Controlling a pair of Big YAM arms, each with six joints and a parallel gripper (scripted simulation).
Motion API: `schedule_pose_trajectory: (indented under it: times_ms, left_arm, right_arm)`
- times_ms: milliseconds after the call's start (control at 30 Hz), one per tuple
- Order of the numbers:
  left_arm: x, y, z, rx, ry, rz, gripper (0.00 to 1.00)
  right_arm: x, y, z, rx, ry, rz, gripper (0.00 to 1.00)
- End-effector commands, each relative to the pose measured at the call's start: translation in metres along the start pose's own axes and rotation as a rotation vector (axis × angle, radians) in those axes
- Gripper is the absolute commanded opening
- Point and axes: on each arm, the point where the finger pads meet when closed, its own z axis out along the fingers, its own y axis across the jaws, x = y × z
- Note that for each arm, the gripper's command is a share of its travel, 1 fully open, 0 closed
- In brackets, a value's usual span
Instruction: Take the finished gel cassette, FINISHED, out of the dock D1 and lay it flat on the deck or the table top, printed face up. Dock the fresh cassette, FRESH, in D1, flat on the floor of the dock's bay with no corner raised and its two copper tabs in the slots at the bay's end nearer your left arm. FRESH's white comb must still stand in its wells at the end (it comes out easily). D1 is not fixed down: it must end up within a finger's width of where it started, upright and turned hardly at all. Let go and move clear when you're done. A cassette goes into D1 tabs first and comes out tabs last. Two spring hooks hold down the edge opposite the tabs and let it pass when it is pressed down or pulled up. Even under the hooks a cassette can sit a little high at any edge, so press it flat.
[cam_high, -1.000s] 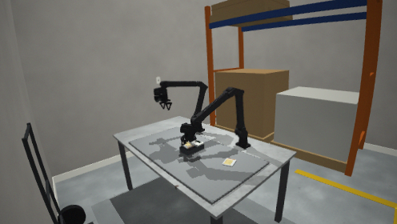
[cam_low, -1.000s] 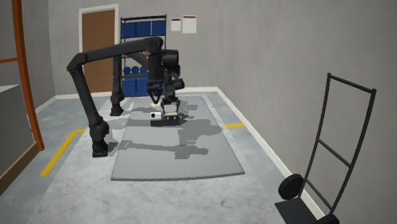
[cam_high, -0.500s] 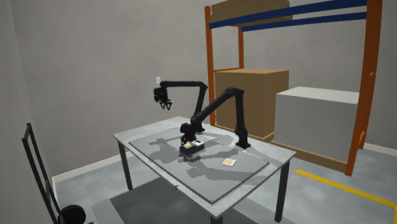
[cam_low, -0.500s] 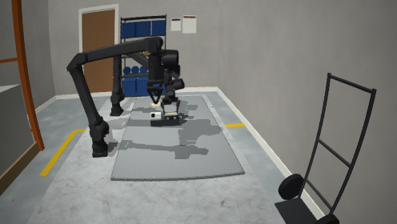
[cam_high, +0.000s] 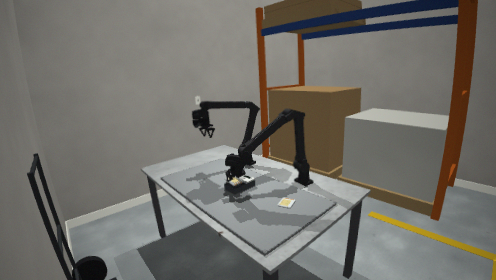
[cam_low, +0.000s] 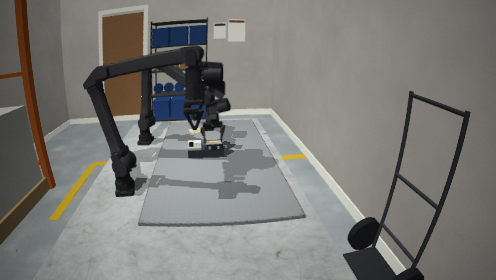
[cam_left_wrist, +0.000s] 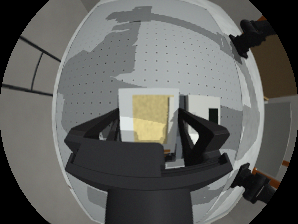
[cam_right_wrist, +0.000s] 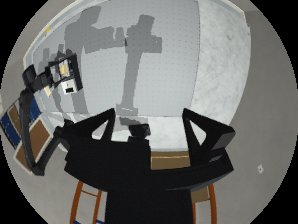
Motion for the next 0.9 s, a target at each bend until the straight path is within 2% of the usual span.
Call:
schedule_pose_trajectory:
  times_ms: [0, 867]
  left_arm:
    - [-0.0177, 0.0124, -0.004, -0.022, -0.014, 0.024, 0.0]
    - [-0.0195, 0.0137, -0.0054, -0.025, -0.015, 0.026, 0.0]
  right_arm:
    - [-0.0105, -0.0019, -0.0181, 0.001, -0.018, -0.007, 1.0]
    - [-0.0105, -0.0019, -0.0181, 0.001, -0.018, -0.007, 1.0]
